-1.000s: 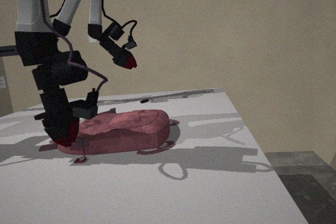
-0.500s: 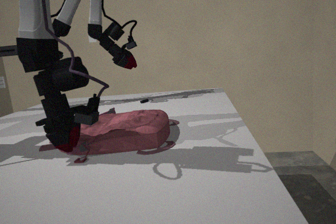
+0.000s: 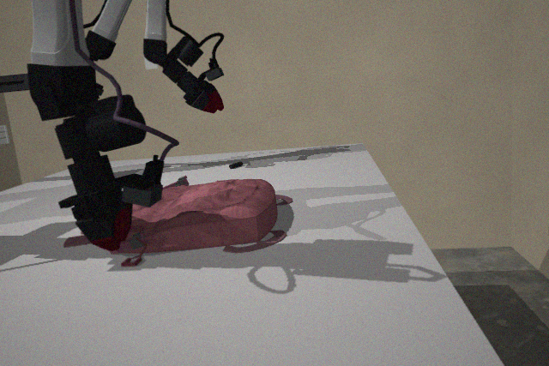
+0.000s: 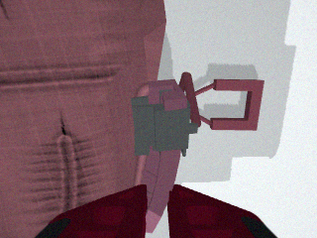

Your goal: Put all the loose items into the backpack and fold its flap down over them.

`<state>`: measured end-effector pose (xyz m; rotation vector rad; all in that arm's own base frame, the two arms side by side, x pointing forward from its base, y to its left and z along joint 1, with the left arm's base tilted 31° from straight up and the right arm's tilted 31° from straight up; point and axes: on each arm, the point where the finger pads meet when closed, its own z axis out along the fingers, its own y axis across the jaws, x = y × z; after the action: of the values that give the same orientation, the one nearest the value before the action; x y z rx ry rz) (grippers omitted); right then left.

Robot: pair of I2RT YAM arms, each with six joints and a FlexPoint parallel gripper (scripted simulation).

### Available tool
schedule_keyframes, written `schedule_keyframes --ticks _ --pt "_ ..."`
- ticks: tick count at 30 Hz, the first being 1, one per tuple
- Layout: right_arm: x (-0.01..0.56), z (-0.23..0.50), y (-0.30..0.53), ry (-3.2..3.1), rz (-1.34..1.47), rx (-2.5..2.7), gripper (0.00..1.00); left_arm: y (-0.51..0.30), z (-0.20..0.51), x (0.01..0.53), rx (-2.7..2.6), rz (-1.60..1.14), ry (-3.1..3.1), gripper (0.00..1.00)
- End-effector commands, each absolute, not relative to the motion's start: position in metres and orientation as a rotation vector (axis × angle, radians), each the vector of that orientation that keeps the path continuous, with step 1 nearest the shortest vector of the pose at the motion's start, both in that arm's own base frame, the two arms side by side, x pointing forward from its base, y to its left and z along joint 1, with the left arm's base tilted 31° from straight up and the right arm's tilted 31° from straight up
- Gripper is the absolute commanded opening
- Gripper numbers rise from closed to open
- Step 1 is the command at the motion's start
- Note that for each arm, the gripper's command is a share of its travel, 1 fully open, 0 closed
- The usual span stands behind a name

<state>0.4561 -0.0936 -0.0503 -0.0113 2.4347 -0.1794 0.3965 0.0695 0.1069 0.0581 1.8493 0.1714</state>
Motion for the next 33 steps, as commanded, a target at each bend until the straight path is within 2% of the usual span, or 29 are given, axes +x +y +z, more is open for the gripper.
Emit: schedule_keyframes --ticks 1,33 --pt "0.4638 -0.0621 -0.0928 2.425 -0.184 -0.039 0.11 0.0680 0.1131 0.3985 0.063 0.170 1.831 0.90" --pt "0.4618 -0.0634 -0.0916 2.425 -0.185 -0.041 0.11 0.0680 0.1131 0.3985 0.063 0.170 1.831 0.90"
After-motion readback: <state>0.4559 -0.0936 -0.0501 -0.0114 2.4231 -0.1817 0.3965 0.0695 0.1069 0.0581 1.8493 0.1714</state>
